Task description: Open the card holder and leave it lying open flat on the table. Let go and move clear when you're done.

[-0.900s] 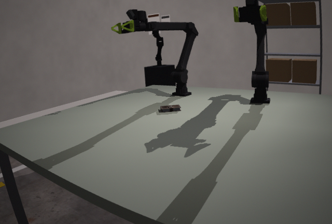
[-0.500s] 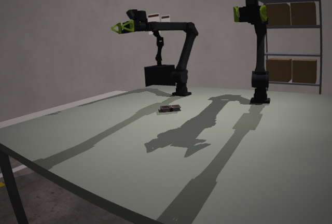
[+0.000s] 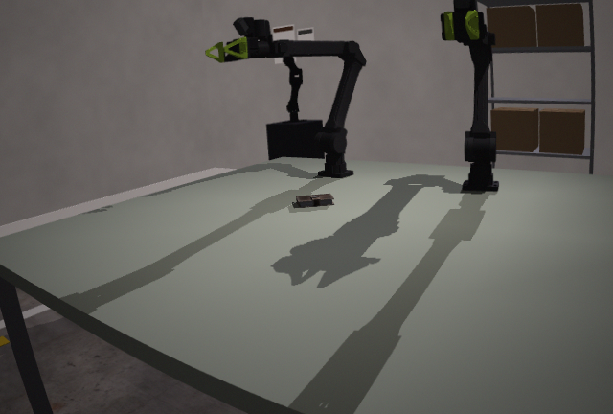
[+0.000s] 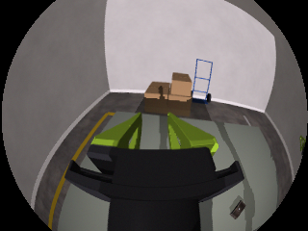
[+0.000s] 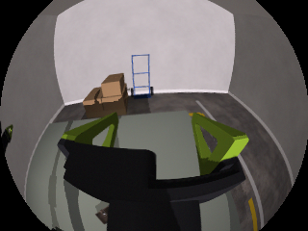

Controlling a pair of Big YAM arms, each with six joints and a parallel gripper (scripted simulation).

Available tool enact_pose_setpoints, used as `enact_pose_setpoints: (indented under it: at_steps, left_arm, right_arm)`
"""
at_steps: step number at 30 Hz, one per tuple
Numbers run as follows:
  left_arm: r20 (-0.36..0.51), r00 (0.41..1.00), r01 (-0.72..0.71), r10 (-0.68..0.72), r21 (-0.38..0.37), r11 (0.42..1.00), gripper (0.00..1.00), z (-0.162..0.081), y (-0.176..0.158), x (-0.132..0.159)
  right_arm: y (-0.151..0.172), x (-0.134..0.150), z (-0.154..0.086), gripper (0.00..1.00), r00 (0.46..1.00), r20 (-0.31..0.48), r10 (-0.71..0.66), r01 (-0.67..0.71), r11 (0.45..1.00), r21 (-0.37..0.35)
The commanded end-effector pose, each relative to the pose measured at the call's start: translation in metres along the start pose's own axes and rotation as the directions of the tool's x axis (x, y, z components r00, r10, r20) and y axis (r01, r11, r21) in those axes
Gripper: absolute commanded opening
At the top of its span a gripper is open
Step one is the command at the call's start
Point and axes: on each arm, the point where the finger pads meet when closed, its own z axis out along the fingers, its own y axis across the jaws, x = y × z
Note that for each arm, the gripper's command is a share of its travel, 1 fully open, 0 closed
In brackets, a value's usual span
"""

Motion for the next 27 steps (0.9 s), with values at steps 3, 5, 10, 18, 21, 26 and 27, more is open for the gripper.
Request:
enact_pose_setpoints:
  at_steps: [3,5,10,18,21,26,27]
  left_arm:
    - [0.041,0.999,0.000,0.000,0.000,1.000,0.34,-0.001,0.000,-0.024]
    - [0.041,0.999,0.000,0.000,0.000,1.000,0.34,-0.001,0.000,-0.024]
    - [-0.047,0.999,-0.007,0.009,0.031,1.000,0.34,0.012,-0.015,0.016]
    - [-0.135,0.990,-0.011,0.029,0.135,0.991,0.34,0.034,-0.077,0.031]
    - [-0.194,0.980,-0.011,0.048,0.188,0.982,0.34,0.038,-0.109,0.049]
    - [-0.254,0.964,-0.015,0.080,0.245,0.969,0.34,0.041,-0.144,0.073]
    - [-0.278,0.956,-0.017,0.094,0.265,0.964,0.34,0.041,-0.156,0.083]
  right_arm:
    - [0.000,-0.023,-0.001,1.00,0.999,0.040,0.000,0.000,1.000,0.000]
    - [0.000,-0.023,-0.001,1.00,0.999,0.040,0.000,0.000,1.000,0.000]
    - [0.000,-0.023,-0.001,1.00,0.999,0.040,0.000,0.000,1.000,0.000]
    - [0.000,-0.023,-0.001,1.00,0.999,0.040,0.000,0.000,1.000,0.000]
    - [0.000,-0.023,-0.001,1.00,0.999,0.040,0.000,0.000,1.000,0.000]
    - [0.000,-0.023,-0.001,1.00,0.999,0.040,0.000,0.000,1.000,0.000]
    - [0.000,-0.023,-0.001,1.00,0.999,0.040,0.000,0.000,1.000,0.000]
